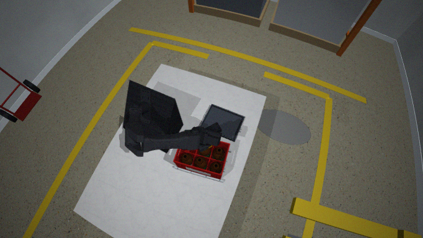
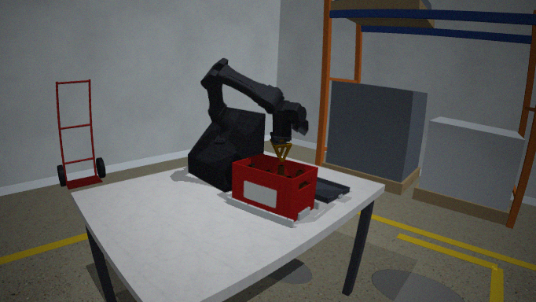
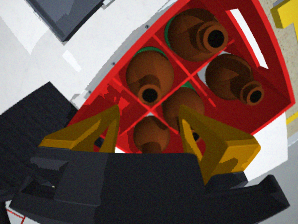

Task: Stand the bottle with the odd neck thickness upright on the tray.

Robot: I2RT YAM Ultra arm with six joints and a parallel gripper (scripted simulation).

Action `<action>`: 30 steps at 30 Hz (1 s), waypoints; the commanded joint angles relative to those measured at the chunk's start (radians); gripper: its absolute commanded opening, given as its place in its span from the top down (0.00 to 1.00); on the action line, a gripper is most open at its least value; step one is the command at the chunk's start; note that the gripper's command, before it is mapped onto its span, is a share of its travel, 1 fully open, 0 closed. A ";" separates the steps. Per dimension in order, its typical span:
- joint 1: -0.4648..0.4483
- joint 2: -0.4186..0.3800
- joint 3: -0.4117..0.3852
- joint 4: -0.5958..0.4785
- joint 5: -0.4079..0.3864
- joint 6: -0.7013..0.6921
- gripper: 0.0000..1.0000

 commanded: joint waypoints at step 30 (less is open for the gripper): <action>0.004 0.010 -0.018 0.052 -0.006 -0.025 0.39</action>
